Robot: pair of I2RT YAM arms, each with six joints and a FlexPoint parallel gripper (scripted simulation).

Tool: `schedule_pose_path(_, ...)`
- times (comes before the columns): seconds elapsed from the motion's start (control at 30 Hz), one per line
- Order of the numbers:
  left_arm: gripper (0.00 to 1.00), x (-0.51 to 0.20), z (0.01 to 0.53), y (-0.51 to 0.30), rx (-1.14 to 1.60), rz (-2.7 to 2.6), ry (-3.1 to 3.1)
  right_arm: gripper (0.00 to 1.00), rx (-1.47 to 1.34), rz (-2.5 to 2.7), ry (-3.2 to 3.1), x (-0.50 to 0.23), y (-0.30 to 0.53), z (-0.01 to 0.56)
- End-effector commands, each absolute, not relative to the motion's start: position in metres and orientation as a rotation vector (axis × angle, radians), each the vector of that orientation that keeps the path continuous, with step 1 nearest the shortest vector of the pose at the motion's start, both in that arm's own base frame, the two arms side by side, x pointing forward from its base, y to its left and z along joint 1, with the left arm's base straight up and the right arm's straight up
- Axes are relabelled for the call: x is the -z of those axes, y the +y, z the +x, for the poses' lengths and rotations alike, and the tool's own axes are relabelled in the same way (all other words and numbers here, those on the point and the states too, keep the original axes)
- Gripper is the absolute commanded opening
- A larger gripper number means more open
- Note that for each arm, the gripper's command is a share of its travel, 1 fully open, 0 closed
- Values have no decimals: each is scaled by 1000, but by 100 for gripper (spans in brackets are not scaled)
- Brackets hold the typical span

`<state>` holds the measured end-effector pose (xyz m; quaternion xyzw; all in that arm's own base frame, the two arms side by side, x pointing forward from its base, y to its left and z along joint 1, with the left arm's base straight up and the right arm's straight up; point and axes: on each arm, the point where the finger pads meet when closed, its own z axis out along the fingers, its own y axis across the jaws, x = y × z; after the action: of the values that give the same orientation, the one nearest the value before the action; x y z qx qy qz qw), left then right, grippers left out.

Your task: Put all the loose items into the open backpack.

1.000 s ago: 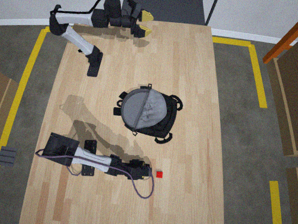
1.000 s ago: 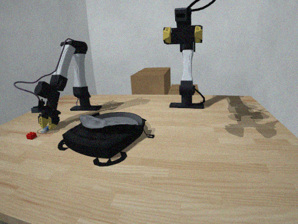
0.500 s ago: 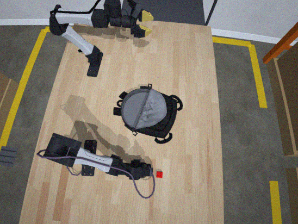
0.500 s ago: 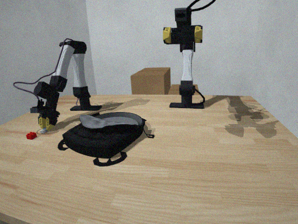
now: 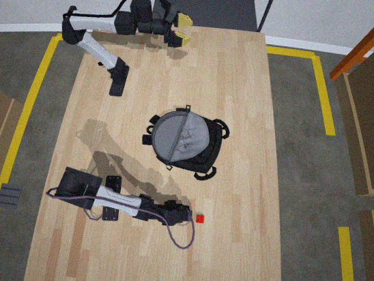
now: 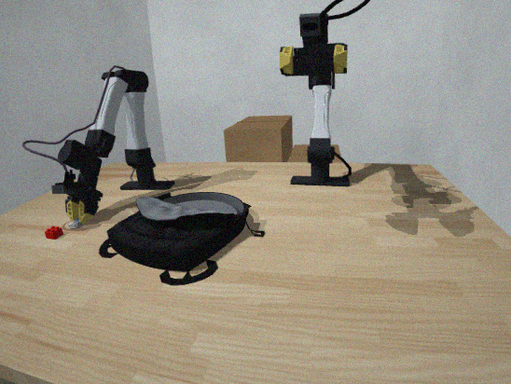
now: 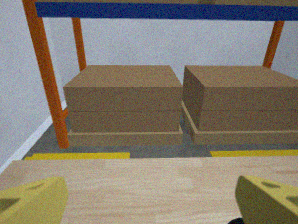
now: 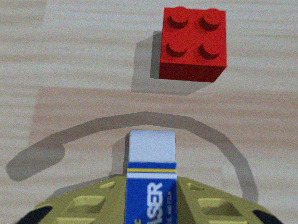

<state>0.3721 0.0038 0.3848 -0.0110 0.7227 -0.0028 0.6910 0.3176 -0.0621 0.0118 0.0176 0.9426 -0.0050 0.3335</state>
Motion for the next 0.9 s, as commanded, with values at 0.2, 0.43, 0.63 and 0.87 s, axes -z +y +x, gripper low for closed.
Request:
schedule_pose_path(0.2,90,-401,371,4,11,-17,1572,16,19,30,2408,-45,-62,332)
schedule_pose_path(0.43,90,-401,371,4,11,-17,1572,16,20,32,2407,-81,-62,331)
schedule_pose_path(0.63,90,-401,371,4,11,-17,1572,16,20,32,2407,-106,-62,330)
schedule_pose_path(0.87,90,-401,371,4,11,-17,1572,16,21,32,2406,-137,-62,329)
